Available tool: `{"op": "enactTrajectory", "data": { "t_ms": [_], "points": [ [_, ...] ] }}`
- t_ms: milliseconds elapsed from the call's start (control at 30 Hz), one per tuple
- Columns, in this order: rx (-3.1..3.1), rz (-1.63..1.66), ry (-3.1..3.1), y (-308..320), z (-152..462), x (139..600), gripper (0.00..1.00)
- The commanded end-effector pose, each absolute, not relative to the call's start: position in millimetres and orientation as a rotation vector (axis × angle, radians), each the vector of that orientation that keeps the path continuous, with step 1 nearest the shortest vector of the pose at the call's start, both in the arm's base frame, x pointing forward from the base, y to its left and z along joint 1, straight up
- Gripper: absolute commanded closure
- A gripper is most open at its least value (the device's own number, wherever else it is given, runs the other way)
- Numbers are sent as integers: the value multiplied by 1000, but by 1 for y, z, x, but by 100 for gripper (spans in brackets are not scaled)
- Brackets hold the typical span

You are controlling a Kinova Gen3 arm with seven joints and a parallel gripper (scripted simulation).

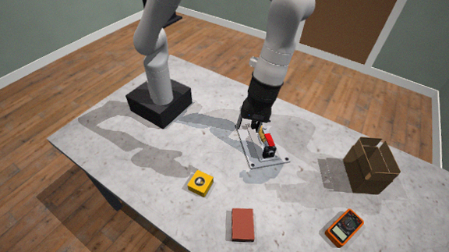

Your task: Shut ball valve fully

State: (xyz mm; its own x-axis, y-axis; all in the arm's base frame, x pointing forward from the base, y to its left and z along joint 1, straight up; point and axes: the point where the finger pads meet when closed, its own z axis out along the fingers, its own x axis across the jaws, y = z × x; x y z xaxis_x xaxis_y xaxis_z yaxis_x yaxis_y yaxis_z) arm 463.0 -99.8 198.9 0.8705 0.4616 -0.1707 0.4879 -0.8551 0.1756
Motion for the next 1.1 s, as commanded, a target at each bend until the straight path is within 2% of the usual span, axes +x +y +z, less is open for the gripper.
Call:
{"op": "enactTrajectory", "data": {
  "t_ms": [0, 567, 700, 933, 1067],
  "points": [
    [2829, -177, 727, -100, 200, 463, 0],
    [2830, -175, 730, -99, 199, 464, 0],
    [2850, -139, 844, -70, 171, 478, 0],
    [2908, 7, 1170, 35, 89, 508, 0],
    [2902, 25, 1190, 42, 84, 513, 0]
  ]
}}
